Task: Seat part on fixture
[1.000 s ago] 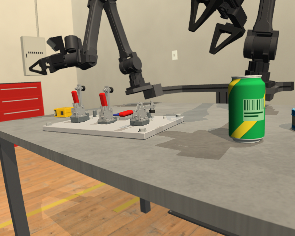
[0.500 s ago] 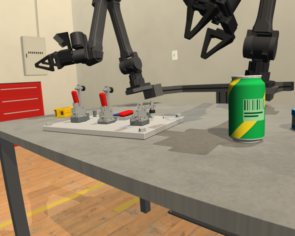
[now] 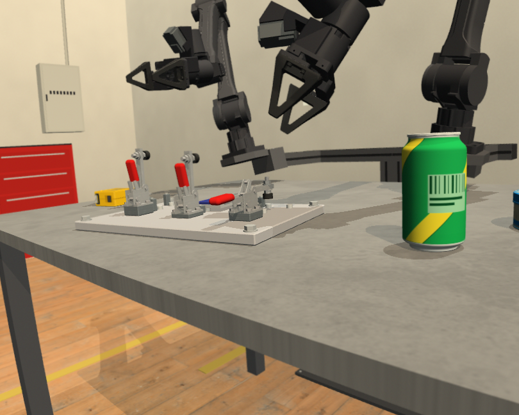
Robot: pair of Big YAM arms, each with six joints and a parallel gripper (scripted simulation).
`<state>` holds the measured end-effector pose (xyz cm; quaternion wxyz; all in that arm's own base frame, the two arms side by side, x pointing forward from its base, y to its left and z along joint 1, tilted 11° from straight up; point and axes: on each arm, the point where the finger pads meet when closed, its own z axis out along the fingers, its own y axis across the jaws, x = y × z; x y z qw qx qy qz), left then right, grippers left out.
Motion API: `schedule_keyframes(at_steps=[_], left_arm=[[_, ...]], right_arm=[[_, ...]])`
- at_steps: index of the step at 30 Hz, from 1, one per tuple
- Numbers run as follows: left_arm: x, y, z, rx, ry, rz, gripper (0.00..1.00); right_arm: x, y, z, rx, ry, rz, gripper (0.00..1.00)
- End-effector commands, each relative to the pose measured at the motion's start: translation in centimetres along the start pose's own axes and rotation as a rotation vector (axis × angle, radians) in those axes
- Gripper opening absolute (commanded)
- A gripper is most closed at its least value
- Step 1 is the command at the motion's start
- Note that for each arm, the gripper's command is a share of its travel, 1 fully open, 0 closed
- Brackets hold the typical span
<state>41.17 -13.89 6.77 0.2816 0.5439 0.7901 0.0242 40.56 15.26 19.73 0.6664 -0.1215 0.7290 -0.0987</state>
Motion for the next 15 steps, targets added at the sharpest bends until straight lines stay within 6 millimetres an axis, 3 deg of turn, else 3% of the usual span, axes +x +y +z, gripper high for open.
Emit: schedule_keyframes(at_steps=[1, 5, 6, 7, 9, 15], left_arm=[[-1.8, -3.0, 2.7, -0.012, 0.001, -0.228, 1.00], [-4.6, -4.3, 4.5, -0.046, -0.014, -0.330, 1.00], [-6.2, -3.9, 4.8, -0.063, -0.035, -0.359, 1.00], [-6.7, -4.5, 5.3, -0.067, -0.034, -0.385, 1.00], [-6.7, -4.5, 5.3, -0.067, -0.034, -0.385, 1.00], [-9.5, -8.3, 8.5, -0.097, -0.026, -0.524, 1.00]], right_arm=[[0.4, 3.3, -3.5, -0.143, 0.031, 0.020, 1.00], [1.1, 6.7, -7.4, -0.322, 0.042, 0.013, 1.00], [1.3, 7.4, -8.3, -0.364, 0.045, 0.012, 1.00], [1.5, 8.1, -9.3, -0.405, 0.049, 0.010, 1.00], [1.5, 8.1, -9.3, -0.405, 0.049, 0.010, 1.00], [3.3, 11.4, -15.0, -0.639, 0.074, -0.010, 1.00]])
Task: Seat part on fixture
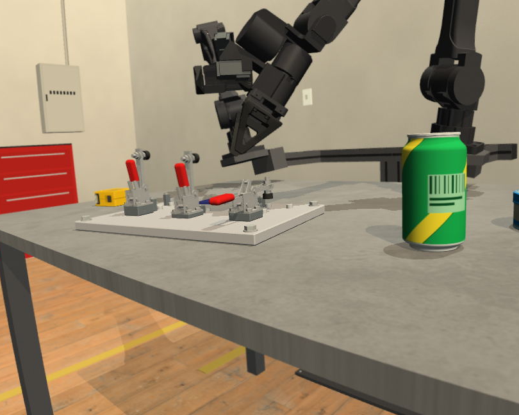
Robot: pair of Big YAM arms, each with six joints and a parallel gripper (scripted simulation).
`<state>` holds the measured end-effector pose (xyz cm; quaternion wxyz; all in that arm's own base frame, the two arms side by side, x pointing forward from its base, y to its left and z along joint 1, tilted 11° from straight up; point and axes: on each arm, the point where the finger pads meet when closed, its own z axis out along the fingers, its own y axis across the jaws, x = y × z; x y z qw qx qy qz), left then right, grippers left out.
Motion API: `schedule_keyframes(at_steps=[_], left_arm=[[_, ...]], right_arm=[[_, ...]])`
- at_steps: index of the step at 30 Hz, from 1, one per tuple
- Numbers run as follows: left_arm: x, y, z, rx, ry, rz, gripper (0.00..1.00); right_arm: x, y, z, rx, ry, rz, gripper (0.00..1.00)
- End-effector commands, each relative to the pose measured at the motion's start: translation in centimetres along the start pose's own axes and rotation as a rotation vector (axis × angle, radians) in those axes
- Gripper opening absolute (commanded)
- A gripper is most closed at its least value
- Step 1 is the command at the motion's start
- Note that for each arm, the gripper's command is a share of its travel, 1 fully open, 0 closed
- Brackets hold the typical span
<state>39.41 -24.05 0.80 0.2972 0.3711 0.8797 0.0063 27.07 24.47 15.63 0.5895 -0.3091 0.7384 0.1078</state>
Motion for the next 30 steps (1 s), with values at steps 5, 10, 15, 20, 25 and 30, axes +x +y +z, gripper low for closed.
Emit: schedule_keyframes(at_steps=[5, 10, 15, 20, 25, 30], left_arm=[[-3.4, -3.4, 2.3, -0.021, -0.033, -0.144, 1.00], [-3.5, -2.7, 1.9, -0.032, -0.036, -0.122, 1.00], [-3.5, -2.7, 1.9, -0.029, -0.036, -0.122, 1.00], [-2.4, -2.3, 2.4, -0.032, 0.007, -0.084, 0.77], [-0.9, -2.1, 3.6, -0.006, 0.141, 0.123, 0.21], [0.2, -1.7, 4.4, 0.042, 0.271, 0.286, 0.00]], right_arm=[[0.8, 2.3, -1.3, -0.084, 0.025, -0.005, 1.00], [0.8, 2.3, -1.3, -0.082, 0.025, -0.004, 1.00], [0.8, 2.3, -1.3, -0.082, 0.025, -0.004, 1.00], [0.8, 2.3, -1.3, -0.082, 0.025, -0.004, 1.00], [0.8, 2.3, -1.3, -0.082, 0.025, -0.004, 1.00], [0.8, 2.3, -1.3, -0.082, 0.025, -0.004, 1.00]])
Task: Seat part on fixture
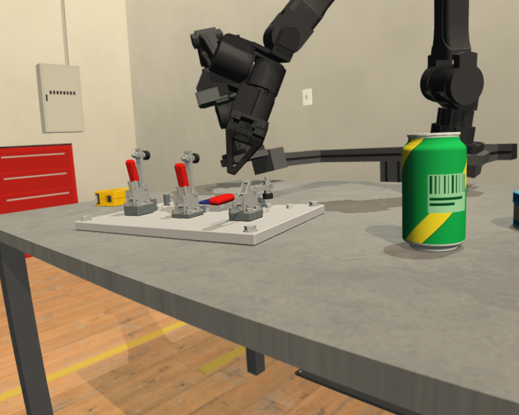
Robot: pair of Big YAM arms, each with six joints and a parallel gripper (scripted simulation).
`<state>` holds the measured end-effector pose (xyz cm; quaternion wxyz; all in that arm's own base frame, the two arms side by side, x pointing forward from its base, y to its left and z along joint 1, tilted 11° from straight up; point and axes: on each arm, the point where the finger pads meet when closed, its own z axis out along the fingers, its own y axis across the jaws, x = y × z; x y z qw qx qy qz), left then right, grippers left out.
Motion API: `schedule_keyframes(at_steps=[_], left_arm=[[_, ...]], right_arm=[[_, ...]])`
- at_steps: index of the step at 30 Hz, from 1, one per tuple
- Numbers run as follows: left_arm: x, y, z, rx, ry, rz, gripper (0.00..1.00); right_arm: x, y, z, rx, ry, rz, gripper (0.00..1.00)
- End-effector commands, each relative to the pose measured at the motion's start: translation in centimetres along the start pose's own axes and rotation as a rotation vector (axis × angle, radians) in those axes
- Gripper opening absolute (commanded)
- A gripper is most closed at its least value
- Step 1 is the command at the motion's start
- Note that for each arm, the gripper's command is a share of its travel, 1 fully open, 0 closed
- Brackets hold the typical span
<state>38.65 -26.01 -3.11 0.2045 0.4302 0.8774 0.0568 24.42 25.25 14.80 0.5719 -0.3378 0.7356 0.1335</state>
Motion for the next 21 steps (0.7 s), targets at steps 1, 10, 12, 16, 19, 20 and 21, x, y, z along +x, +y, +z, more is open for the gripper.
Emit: schedule_keyframes(at_steps=[1, 10, 12, 16, 19, 20, 21], left_arm=[[-0.7, 1.4, 1.1, 0.032, 0.110, 0.195, 0.00], [1.4, 2.2, 1.7, 0.180, 0.341, 0.472, 0.00], [1.6, 2.3, 1.7, 0.199, 0.366, 0.490, 0.00], [1.7, 2.4, 1.7, 0.205, 0.381, 0.481, 0.00], [1.3, 2.5, 1.8, 0.194, 0.370, 0.459, 0.00], [1.3, 2.5, 1.8, 0.194, 0.370, 0.459, 0.00], [1.3, 2.5, 1.8, 0.194, 0.370, 0.459, 0.00]], right_arm=[[0.0, -0.1, 0.2, 0.001, 0.012, 0.006, 1.00], [0.0, -0.1, 0.2, 0.001, 0.012, 0.006, 1.00], [0.0, -0.1, 0.2, 0.001, 0.012, 0.006, 1.00], [0.0, -0.1, 0.2, 0.001, 0.012, 0.006, 1.00], [0.0, -0.1, 0.2, 0.001, 0.012, 0.006, 1.00], [0.0, -0.1, 0.2, 0.001, 0.012, 0.006, 1.00], [0.0, -0.1, 0.2, 0.001, 0.012, 0.006, 1.00]])
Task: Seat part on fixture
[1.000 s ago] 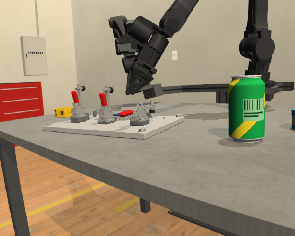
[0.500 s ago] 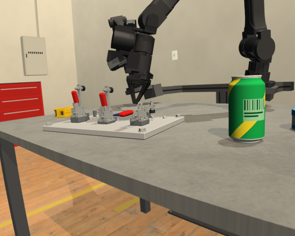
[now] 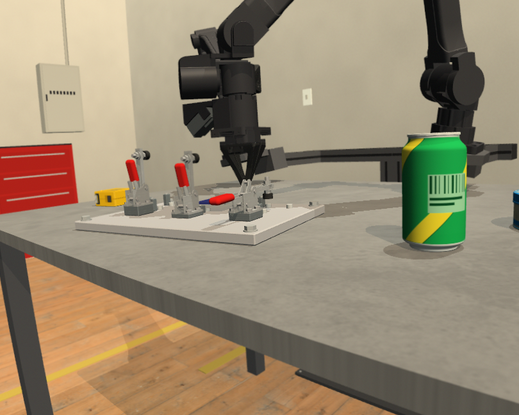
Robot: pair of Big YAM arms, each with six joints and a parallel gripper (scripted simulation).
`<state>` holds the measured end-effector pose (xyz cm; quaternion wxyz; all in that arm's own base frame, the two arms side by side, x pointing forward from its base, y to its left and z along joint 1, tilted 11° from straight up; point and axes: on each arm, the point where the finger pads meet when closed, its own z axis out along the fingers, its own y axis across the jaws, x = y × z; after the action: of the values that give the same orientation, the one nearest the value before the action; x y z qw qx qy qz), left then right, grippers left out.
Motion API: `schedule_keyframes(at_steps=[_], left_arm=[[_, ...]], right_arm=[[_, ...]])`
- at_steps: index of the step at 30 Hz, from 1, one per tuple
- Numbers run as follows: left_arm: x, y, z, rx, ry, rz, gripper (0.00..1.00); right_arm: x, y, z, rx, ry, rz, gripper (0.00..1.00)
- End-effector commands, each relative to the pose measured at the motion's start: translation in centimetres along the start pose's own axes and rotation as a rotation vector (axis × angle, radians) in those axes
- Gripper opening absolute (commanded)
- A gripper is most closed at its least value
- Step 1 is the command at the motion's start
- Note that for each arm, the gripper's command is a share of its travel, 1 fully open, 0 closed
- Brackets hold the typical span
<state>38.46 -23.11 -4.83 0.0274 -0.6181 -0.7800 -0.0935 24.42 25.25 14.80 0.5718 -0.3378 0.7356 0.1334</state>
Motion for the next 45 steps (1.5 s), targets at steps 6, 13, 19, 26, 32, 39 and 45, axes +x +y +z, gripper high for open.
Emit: schedule_keyframes(at_steps=[6, 13, 19, 26, 32, 39, 45], left_arm=[[-0.9, 2.2, -0.1, -0.005, -0.001, 0.008, 0.00], [-0.7, 2.0, 2.2, -0.005, -0.002, 0.008, 0.00], [-0.7, 2.0, 3.5, -0.005, -0.001, 0.008, 0.00], [-0.9, 2.3, 2.9, -0.018, -0.015, 0.004, 0.00], [-1.3, 1.8, 2.5, -0.022, -0.020, 0.006, 0.00], [-0.9, 1.0, 4.4, 0.001, 0.006, 0.025, 0.00], [-1.9, 1.3, 3.7, -0.001, 0.003, 0.009, 0.00]], right_arm=[[0.0, -0.1, 0.2, 0.001, 0.011, 0.006, 1.00], [0.0, -0.1, 0.2, 0.001, 0.011, 0.006, 1.00], [0.0, -0.1, 0.2, 0.001, 0.011, 0.006, 1.00], [0.0, -0.1, 0.2, 0.001, 0.011, 0.006, 1.00], [0.0, -0.1, 0.2, 0.001, 0.011, 0.006, 1.00], [0.0, -0.1, 0.2, 0.001, 0.011, 0.006, 1.00], [0.0, -0.1, 0.2, 0.001, 0.011, 0.006, 1.00]])
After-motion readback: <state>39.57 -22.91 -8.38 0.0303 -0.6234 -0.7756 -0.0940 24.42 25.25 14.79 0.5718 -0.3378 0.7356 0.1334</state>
